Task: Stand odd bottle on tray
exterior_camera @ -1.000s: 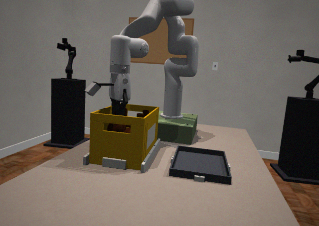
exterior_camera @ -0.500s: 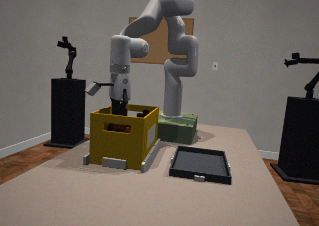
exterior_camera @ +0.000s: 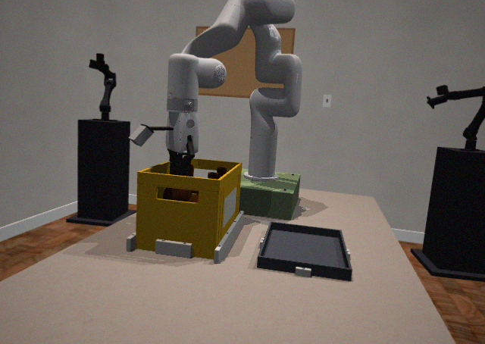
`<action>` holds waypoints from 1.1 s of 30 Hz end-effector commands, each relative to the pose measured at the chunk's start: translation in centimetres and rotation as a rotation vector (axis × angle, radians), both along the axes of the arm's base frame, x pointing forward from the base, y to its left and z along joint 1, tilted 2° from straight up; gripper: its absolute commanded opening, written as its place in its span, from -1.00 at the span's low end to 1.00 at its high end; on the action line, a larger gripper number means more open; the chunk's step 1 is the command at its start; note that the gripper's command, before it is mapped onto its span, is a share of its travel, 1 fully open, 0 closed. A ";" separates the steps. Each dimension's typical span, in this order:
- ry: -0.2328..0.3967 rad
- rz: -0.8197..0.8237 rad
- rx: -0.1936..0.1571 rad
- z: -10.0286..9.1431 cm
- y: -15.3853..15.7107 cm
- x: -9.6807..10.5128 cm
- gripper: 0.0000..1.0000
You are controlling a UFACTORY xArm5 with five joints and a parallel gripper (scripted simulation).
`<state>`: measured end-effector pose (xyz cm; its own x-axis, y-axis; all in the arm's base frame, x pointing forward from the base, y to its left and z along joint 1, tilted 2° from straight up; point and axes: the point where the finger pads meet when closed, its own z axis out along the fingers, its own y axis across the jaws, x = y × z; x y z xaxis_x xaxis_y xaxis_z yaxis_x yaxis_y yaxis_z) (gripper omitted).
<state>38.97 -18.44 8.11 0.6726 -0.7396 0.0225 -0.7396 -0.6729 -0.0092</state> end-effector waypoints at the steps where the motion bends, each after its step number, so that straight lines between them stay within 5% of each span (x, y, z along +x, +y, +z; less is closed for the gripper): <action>1: -0.003 0.000 -0.002 0.1 -0.1 0.1 -1.00; 33: -0.003 0.000 -0.002 1.1 0.1 0.1 -1.00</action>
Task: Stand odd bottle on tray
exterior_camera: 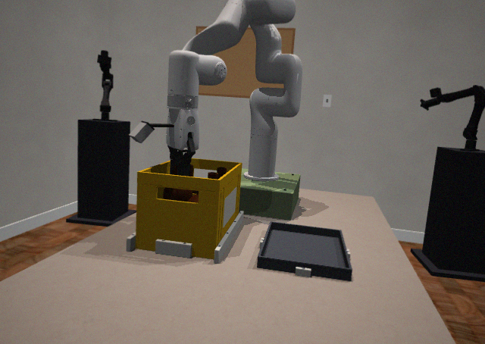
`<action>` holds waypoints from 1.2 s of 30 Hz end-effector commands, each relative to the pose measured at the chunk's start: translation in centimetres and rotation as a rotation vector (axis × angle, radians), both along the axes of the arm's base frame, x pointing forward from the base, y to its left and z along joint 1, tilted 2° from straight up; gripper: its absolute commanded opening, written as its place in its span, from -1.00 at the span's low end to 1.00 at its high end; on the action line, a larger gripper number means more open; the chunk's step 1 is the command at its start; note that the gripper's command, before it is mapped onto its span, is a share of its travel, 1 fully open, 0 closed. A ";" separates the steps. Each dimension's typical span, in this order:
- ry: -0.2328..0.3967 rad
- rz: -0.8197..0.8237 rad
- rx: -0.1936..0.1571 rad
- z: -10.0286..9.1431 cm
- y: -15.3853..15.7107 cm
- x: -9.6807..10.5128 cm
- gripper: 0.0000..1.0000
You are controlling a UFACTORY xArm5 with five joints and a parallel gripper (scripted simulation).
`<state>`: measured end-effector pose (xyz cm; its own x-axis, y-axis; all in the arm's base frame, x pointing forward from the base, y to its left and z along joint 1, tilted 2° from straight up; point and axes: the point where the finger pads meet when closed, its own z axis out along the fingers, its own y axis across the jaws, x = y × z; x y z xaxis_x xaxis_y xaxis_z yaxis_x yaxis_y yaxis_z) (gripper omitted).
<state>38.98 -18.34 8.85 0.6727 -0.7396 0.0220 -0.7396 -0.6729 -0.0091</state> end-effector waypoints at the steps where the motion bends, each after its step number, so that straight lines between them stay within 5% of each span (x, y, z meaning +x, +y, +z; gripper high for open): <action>1: -0.004 0.000 -0.002 0.5 0.0 0.1 -1.00; 36: -0.004 0.000 -0.002 3.3 0.2 0.2 -1.00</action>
